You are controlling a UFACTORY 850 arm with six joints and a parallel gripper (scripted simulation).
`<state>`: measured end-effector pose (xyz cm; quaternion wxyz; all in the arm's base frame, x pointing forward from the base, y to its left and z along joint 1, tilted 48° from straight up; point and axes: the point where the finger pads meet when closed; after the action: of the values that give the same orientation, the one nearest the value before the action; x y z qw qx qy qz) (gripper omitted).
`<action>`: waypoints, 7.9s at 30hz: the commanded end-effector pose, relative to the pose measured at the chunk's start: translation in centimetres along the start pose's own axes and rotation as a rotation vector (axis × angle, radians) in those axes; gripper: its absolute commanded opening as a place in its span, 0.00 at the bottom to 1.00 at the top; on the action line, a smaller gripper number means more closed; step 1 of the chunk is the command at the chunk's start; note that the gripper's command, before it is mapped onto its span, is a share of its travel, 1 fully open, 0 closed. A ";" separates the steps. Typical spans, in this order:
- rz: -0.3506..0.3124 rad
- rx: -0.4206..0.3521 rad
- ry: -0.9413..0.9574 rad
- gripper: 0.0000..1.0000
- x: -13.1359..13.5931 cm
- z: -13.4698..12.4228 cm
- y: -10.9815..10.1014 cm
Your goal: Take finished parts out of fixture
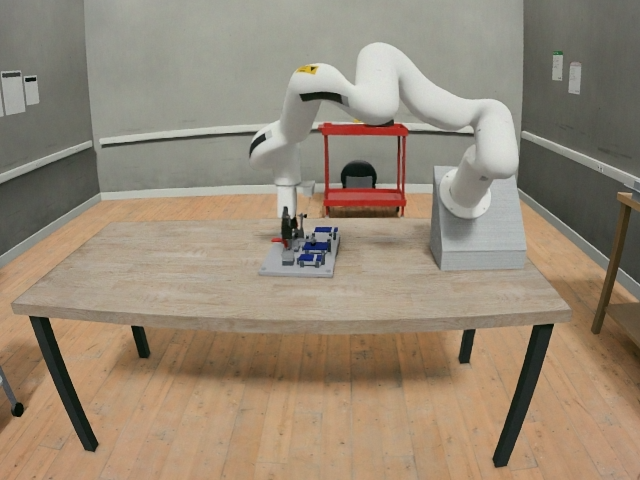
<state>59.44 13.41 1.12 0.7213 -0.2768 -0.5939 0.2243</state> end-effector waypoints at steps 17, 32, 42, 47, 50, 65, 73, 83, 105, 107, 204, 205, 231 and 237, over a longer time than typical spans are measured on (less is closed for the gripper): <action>0.000 -0.002 0.000 1.00 -0.6 5.2 -0.1; 0.000 -0.002 0.000 1.00 -0.8 6.4 -0.1; 0.000 -0.002 -0.001 1.00 -0.8 6.4 0.6; 0.000 -0.002 -0.001 1.00 -0.8 6.4 1.2; 0.000 -0.002 -0.001 1.00 -0.8 6.4 1.9; 0.000 -0.002 -0.001 1.00 -0.8 6.4 4.7; 0.000 -0.002 -0.001 1.00 -0.8 6.4 4.9; 0.000 -0.002 0.000 1.00 -0.8 6.4 5.0; 0.000 -0.002 0.000 1.00 -0.8 6.4 6.2; 0.000 -0.002 0.000 1.00 -0.8 6.4 6.5; 0.000 -0.002 0.000 0.00 -0.8 6.3 8.3; 0.000 -0.002 0.000 0.00 -0.8 6.3 8.2; 0.000 -0.002 0.000 0.00 -0.8 6.3 5.8; 0.000 -0.002 0.000 0.00 -0.8 6.3 5.5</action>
<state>53.04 18.08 -2.41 0.7213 -0.2770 -0.5940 0.2242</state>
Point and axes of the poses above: the point where the finger pads meet when closed, its own y axis out along the fingers, its own x axis across the jaws, z = x × y, and after that the axes turned 7 degrees about y, right-handed
